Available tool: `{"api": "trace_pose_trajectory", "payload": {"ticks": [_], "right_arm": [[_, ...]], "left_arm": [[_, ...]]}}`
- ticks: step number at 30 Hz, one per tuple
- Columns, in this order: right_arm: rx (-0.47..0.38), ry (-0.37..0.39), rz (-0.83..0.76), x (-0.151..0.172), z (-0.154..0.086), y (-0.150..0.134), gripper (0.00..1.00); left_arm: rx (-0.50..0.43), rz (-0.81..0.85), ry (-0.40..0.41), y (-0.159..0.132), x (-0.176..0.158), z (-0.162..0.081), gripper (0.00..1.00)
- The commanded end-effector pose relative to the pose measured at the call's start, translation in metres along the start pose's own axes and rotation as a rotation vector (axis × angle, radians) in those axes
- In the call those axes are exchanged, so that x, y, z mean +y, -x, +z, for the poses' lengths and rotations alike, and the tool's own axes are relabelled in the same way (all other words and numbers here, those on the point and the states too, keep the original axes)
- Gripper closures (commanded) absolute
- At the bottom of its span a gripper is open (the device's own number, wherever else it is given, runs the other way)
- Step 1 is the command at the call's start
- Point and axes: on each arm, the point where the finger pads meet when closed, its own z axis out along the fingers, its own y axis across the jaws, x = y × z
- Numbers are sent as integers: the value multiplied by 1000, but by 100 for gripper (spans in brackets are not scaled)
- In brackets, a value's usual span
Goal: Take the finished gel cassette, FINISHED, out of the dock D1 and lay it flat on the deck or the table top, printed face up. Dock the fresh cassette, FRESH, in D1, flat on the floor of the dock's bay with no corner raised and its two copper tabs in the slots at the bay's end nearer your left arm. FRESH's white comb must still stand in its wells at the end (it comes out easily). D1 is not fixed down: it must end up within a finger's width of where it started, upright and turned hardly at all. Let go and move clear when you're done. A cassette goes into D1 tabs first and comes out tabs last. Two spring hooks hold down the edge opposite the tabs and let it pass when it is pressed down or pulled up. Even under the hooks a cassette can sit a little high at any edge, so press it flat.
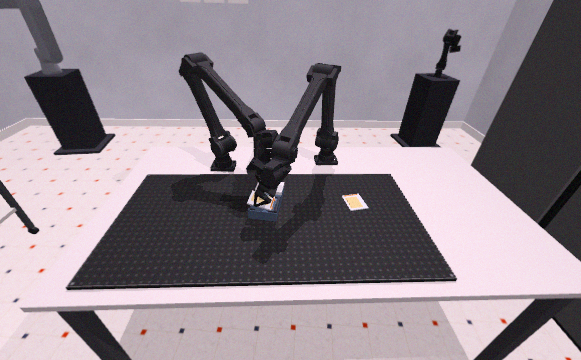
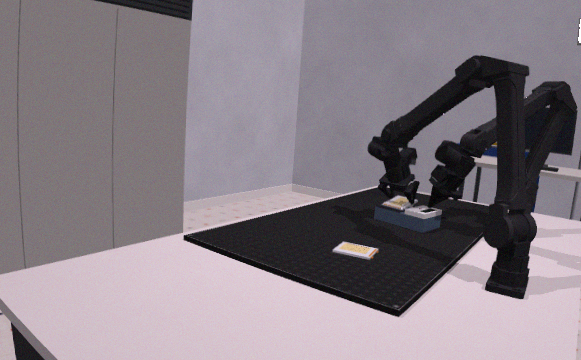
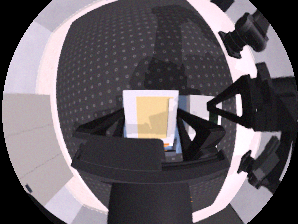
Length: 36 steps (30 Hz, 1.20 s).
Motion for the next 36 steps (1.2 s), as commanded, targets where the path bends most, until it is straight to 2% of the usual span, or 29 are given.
{"api": "trace_pose_trajectory", "payload": {"ticks": [1,36], "right_arm": [[131,111,-70,51,39,-49,100],[131,111,-70,51,39,-49,100]], "left_arm": [[-5,14,9,4,2,3,100],[-5,14,9,0,2,0,100]]}}
